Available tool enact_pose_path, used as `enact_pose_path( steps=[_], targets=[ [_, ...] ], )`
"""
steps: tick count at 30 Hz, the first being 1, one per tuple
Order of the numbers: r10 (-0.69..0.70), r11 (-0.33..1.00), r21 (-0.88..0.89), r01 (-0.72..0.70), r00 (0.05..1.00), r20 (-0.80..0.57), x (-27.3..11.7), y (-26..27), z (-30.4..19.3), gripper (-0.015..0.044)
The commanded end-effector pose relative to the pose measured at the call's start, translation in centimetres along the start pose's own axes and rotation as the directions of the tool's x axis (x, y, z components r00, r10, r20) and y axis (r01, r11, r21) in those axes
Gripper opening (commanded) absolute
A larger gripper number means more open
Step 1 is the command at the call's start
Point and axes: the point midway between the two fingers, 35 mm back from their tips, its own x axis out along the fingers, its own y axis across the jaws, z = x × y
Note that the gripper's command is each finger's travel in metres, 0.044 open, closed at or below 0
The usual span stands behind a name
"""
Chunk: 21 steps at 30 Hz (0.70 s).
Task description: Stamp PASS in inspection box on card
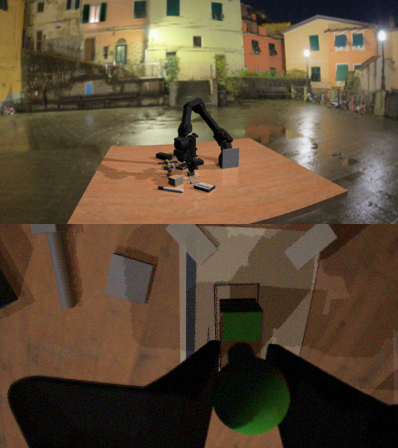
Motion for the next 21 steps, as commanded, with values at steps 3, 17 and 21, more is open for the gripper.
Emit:
enact_pose_path(
  steps=[3,17,21],
  targets=[
    [0.004,1.000,0.009,-0.005,1.000,0.006,-0.4,0.0,0.2,0.0000],
    [0.007,1.000,0.009,-0.007,1.000,0.007,-2.5,0.0,0.4,0.0000],
    [0.007,1.000,0.009,-0.007,1.000,0.007,-3.1,0.0,0.4,0.0000]
  ],
)
